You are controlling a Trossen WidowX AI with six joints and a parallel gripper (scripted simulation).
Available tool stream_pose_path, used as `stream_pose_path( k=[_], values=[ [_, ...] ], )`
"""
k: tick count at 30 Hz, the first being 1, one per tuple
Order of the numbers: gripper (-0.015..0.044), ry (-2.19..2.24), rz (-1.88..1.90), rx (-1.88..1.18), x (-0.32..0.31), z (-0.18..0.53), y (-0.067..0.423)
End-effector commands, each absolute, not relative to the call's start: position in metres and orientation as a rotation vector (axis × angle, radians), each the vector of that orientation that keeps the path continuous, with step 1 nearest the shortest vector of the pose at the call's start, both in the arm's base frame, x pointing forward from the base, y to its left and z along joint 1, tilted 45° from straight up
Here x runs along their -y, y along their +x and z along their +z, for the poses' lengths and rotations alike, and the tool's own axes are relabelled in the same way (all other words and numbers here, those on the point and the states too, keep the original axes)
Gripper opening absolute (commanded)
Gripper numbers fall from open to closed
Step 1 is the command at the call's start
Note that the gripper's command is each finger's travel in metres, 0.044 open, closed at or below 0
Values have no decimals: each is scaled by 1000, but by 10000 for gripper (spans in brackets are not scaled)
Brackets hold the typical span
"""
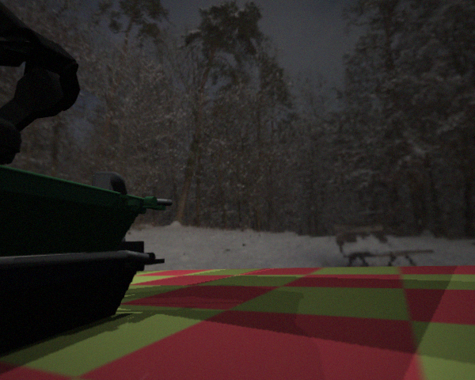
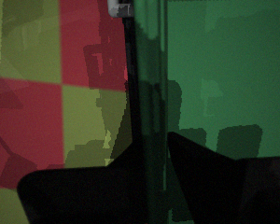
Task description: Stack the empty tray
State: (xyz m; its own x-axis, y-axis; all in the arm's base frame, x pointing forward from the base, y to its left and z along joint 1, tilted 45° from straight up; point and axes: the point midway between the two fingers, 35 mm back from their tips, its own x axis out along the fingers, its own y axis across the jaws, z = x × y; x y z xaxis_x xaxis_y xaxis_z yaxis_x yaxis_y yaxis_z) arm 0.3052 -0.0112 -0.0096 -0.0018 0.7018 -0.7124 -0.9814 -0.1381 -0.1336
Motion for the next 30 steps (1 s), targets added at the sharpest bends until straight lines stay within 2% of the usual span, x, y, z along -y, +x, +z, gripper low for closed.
stream_pose_path(
  k=[1, 30],
  values=[
    [0, -755, 1589, -503, 4, -14, 297],
    [0, -757, 1583, -499, 5, -13, 298]
  ],
)
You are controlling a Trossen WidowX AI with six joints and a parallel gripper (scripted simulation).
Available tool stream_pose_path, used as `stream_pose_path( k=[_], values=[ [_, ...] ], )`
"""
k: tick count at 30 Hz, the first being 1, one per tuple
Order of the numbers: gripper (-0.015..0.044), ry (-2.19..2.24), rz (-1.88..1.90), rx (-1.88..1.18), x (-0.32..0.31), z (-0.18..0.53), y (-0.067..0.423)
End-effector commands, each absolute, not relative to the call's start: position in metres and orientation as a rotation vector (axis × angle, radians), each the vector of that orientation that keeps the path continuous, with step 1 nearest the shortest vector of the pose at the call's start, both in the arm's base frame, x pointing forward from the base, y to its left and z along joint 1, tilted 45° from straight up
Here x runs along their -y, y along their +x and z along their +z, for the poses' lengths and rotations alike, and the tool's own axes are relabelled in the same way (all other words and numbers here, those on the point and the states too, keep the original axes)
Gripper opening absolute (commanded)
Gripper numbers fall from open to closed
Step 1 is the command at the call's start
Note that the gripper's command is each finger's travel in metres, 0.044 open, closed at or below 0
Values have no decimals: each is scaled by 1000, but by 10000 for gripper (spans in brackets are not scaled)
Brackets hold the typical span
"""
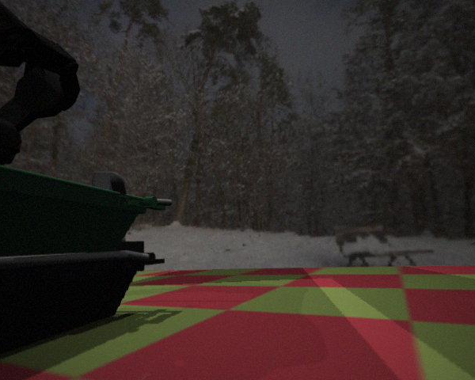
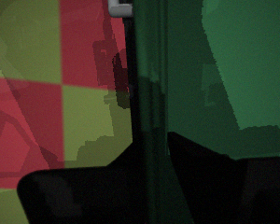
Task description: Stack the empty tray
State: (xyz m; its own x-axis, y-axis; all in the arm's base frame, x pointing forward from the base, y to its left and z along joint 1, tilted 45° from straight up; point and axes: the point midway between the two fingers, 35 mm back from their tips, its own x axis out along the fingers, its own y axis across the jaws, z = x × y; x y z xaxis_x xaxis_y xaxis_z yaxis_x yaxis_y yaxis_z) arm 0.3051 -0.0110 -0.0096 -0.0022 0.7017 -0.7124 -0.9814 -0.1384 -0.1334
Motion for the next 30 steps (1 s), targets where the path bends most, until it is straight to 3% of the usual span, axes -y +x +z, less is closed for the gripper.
stream_pose_path(
  k=[1, 6, 30],
  values=[
    [0, -755, 1589, -503, 4, -14, 297],
    [0, -755, 1589, -503, 4, -14, 297],
    [352, -755, 1589, -503, 4, -14, 297]
  ],
)
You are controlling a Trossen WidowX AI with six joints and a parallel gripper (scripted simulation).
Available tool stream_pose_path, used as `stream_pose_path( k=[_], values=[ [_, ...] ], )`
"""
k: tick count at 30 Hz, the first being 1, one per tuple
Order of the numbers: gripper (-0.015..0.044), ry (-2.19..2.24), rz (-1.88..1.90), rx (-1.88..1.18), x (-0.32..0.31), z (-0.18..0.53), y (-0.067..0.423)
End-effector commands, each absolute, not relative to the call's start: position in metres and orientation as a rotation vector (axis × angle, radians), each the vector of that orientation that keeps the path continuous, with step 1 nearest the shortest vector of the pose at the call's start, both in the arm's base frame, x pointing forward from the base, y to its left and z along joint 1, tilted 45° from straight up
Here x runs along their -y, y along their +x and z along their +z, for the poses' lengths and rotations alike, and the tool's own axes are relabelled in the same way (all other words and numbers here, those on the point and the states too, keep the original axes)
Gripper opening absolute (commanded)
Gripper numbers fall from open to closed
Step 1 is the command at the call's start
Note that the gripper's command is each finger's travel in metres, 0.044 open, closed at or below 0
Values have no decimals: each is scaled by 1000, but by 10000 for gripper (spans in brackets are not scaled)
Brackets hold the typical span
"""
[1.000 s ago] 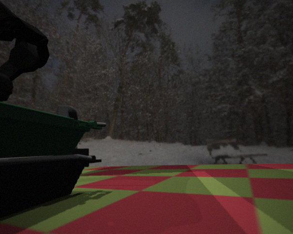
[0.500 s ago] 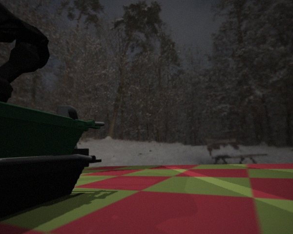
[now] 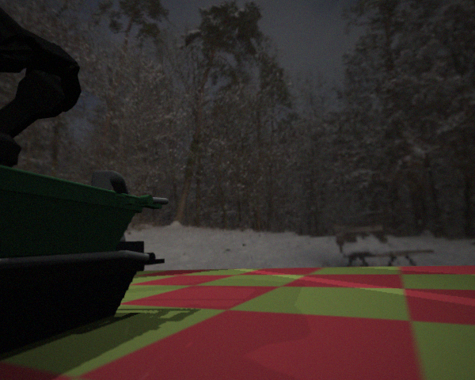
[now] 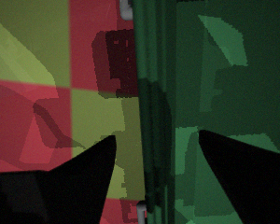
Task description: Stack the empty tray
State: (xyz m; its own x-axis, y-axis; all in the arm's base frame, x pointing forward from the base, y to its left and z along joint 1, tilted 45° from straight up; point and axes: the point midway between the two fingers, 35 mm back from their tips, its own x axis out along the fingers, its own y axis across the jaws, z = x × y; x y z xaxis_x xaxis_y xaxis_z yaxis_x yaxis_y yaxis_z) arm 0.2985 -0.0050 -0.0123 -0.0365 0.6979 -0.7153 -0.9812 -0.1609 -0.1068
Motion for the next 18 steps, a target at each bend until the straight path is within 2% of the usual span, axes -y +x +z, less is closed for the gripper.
stream_pose_path(
  k=[1, 6, 18],
  values=[
    [367, -755, 1589, -503, 4, -14, 297],
    [440, -755, 1589, -503, 4, -14, 297],
    [440, -761, 1585, -501, 19, 0, 302]
  ],
)
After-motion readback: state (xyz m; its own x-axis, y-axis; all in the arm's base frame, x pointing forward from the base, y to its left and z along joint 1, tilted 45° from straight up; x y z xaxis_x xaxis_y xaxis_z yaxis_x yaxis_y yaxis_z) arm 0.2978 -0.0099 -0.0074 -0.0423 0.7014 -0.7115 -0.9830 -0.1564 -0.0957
